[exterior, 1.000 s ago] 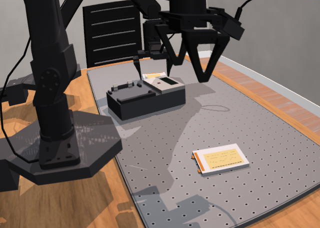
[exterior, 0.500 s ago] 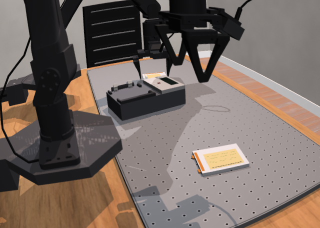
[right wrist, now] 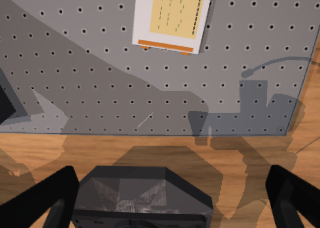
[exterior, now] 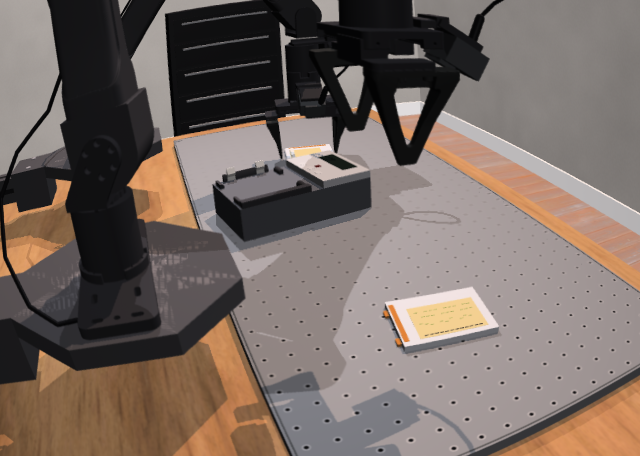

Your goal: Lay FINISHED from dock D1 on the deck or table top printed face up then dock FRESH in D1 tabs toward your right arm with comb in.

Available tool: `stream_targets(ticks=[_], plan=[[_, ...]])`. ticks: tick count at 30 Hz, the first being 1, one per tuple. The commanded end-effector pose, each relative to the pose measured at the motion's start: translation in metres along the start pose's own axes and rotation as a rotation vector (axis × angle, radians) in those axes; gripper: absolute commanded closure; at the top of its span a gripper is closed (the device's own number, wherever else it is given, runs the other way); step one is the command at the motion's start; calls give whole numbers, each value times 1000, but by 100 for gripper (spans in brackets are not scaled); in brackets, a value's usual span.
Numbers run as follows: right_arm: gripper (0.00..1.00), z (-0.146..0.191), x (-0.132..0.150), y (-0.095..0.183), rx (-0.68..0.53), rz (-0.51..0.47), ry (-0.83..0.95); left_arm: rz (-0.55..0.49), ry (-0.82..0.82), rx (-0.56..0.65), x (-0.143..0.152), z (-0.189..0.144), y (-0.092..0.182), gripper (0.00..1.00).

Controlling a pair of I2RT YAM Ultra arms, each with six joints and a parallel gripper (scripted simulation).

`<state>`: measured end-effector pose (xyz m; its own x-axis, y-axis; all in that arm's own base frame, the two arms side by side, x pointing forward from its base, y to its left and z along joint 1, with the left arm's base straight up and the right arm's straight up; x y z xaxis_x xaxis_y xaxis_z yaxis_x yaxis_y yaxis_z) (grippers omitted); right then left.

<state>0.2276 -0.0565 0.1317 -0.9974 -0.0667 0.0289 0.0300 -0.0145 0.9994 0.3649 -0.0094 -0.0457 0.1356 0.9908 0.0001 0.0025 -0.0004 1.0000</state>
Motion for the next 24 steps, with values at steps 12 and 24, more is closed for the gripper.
stream_targets(ticks=[12, 24], plan=[[0, -6, -4, 11, 16, -28, -9, 3, 0, -71, 1, 18, 25, 2], [0, -6, -4, 11, 16, -28, -9, 2, -1, -64, 1, 17, 28, 2]])
Point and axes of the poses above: on each arm, the point where the finger pads meet when closed, its own y axis back along the fingers, its own z axis across the jaws, x = y × z, the point moved 3 cm from there along y, back along the fingers, and after that the axes turned 4 degrees about y, right-handed, at the moved point
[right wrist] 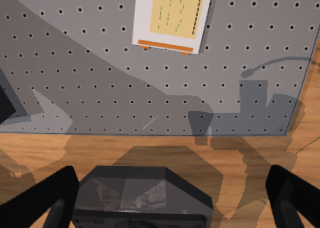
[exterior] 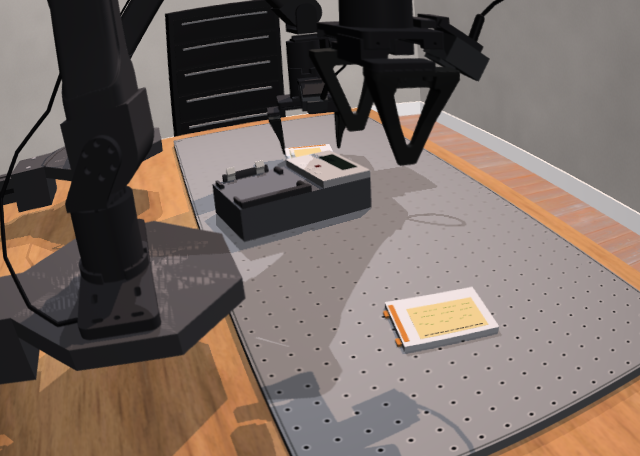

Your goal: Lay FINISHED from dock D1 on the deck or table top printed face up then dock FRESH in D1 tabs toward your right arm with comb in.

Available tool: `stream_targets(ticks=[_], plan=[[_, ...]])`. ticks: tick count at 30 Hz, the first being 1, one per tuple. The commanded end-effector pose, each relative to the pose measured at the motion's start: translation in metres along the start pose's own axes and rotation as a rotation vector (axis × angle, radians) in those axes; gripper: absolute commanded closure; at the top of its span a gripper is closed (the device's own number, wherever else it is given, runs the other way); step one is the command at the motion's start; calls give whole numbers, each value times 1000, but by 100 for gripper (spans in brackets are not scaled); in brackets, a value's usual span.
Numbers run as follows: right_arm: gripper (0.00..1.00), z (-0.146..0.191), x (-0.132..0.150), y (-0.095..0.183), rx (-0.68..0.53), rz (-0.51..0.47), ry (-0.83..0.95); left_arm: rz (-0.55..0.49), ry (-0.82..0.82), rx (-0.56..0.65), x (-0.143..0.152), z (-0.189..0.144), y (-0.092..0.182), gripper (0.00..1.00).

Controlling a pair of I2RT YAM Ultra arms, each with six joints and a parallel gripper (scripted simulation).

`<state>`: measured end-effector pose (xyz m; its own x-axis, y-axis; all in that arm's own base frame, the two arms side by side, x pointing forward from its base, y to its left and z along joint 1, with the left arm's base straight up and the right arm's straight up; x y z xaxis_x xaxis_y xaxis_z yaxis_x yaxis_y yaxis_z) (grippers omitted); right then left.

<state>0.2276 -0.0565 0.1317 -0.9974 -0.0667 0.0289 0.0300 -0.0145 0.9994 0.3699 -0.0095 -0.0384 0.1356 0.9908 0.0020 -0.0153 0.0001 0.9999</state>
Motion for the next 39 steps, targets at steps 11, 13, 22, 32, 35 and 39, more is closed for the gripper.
stream_targets(ticks=[11, 13, 22, 32, 35, 39], plan=[[0, -6, -4, 11, 16, -28, -9, 0, -1, -46, 0, 12, 21, 2], [0, -6, -4, 11, 16, -28, -9, 0, -1, -46, 0, 12, 21, 2], [0, -6, -4, 11, 16, -28, -9, -1, -1, -48, 0, 12, 25, 2], [0, -6, -4, 11, 16, -28, -9, -1, -1, -48, 0, 12, 25, 2], [0, -6, -4, 11, 16, -28, -9, -1, -1, -61, 0, 13, 27, 2], [0, -6, -4, 11, 16, -28, -9, -1, -1, -61, 0, 15, 29, 2]])
Point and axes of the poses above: on each arm, the point where the finger pads meet when closed, its own y axis back along the fingers, its own z axis across the jaws, x = y × z, the point moved 3 cm from there along y, back along the fingers, and after that the axes turned 4 degrees about y, right-handed, at the moved point
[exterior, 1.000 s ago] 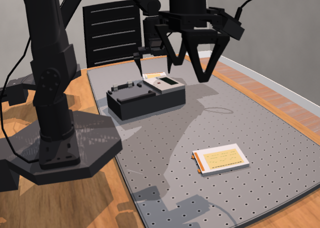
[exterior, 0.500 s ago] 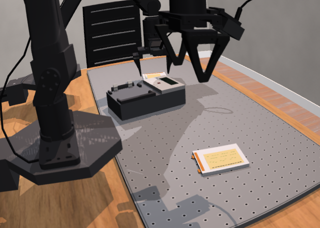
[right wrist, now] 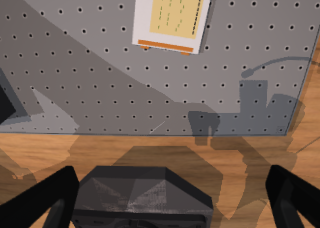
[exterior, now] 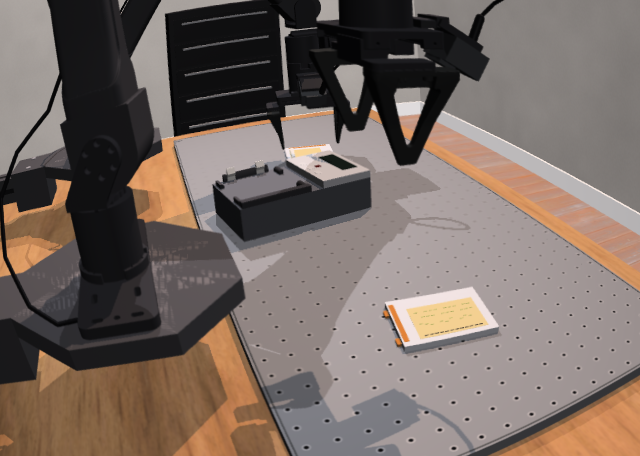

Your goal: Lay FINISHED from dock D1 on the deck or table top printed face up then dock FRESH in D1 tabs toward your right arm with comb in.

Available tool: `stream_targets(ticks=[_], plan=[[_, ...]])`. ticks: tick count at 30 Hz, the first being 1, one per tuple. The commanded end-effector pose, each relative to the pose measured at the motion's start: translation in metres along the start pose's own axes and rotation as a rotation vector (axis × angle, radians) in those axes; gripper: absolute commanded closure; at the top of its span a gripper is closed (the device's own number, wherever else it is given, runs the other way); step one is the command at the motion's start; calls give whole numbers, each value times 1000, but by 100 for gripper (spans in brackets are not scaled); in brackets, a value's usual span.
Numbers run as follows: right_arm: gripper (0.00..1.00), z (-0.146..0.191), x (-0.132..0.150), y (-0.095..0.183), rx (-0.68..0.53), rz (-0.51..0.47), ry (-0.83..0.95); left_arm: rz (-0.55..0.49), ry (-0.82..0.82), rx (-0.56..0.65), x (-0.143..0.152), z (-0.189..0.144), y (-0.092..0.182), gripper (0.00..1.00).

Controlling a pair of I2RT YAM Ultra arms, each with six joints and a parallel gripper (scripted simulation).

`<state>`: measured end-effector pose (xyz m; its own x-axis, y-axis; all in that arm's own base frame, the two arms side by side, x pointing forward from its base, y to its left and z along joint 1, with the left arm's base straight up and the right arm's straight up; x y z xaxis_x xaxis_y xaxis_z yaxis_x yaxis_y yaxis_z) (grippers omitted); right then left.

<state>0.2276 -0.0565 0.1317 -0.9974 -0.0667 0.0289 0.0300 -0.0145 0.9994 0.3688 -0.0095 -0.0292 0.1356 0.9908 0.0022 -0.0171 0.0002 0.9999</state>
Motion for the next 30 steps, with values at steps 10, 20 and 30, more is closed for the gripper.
stream_targets(ticks=[10, 20, 30], plan=[[0, -6, -4, 11, 16, -28, -9, -1, -1, -59, 0, 16, 20, 2], [0, -6, -4, 11, 16, -28, -9, -3, -1, -45, -1, 12, 18, 2], [0, -6, -4, 11, 16, -28, -9, -3, -1, -45, -1, 12, 18, 2]])
Point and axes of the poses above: on each arm, the point where the finger pads meet when closed, its own y axis back along the fingers, its own z axis across the jaws, x = y × z, the point moved 3 cm from there along y, back along the fingers, and after that the axes turned 4 degrees about y, right-handed, at the moved point
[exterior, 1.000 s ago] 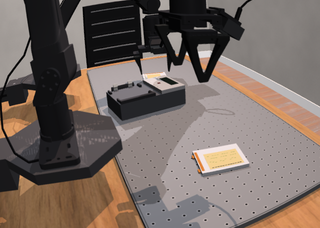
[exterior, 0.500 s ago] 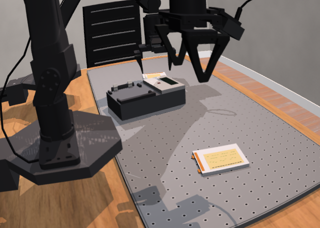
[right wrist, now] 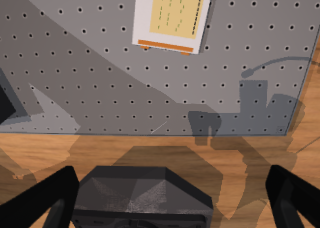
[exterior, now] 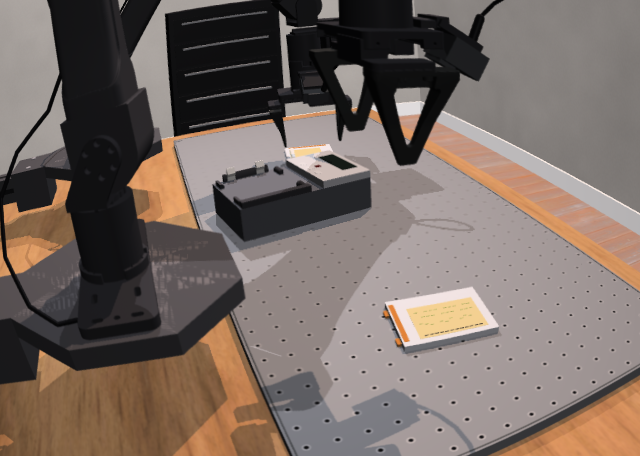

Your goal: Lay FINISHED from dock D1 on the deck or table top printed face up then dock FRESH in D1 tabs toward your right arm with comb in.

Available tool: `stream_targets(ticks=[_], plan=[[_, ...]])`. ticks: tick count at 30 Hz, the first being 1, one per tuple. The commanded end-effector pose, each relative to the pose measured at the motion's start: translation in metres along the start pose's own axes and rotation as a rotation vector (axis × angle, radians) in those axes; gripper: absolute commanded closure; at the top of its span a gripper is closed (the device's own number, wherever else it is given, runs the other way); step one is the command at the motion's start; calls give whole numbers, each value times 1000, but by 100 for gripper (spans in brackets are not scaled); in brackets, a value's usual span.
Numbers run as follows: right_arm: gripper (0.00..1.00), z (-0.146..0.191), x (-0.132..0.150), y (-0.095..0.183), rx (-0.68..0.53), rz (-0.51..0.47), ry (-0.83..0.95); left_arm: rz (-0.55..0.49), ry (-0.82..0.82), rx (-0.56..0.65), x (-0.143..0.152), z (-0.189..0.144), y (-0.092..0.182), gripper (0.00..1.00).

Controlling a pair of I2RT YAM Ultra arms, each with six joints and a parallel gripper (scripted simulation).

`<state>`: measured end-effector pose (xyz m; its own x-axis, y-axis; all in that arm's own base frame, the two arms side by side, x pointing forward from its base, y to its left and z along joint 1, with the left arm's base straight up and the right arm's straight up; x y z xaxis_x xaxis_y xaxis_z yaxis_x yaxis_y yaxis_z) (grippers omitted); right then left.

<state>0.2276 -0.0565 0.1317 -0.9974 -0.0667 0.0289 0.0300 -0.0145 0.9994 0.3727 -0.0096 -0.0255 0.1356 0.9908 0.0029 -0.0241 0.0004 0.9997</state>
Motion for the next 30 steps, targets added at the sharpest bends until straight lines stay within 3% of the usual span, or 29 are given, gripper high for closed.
stream_targets(ticks=[1, 30], plan=[[0, -6, -4, 11, 16, -28, -9, -4, -1, -38, -1, 9, 14, 2], [0, -6, -4, 11, 16, -28, -9, -8, -1, -16, -2, 1, 8, 2]])
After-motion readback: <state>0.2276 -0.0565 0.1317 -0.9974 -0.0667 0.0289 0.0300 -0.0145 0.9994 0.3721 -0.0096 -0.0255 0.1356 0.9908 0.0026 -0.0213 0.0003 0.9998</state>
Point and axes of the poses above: on each arm, the point where the finger pads meet when closed, its own y axis back along the fingers, its own z axis across the jaws, x = y × z, the point moved 3 cm from there along y, back along the fingers, and after that the axes turned 4 degrees about y, right-handed, at the moved point
